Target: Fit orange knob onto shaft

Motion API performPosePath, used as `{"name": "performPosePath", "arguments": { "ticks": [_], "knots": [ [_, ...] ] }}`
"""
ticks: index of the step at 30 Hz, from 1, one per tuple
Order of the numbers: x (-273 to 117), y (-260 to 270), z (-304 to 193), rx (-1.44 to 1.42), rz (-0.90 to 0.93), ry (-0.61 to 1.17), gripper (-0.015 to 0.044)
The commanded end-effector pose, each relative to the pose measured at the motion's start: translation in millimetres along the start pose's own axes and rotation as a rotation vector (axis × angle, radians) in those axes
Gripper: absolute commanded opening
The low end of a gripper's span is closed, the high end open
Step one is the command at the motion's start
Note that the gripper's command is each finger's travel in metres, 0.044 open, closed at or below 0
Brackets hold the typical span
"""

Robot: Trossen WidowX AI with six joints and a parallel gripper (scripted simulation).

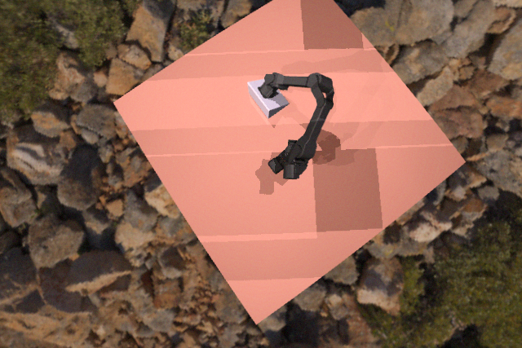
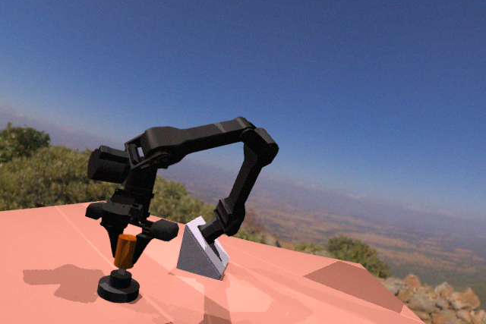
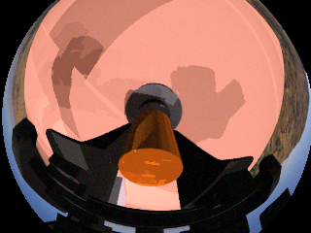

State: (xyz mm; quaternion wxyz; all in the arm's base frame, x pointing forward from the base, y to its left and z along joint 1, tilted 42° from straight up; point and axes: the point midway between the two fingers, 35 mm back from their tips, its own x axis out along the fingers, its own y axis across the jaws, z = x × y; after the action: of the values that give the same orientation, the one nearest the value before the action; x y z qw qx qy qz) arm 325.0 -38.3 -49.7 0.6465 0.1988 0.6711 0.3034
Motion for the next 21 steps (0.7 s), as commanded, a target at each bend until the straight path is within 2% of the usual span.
{"name": "performPosePath", "arguments": {
  "ticks": [1, 6, 21],
  "knots": [
    [-2.8, -0.6, 2.4, -0.056, -0.003, -0.005, 0.0],
    [-1.6, -2.2, 2.7, -0.211, -0.003, -0.005, 0.0],
    [-0.2, -0.3, -0.5, -0.21, -0.003, -0.005, 0.0]
  ]
}}
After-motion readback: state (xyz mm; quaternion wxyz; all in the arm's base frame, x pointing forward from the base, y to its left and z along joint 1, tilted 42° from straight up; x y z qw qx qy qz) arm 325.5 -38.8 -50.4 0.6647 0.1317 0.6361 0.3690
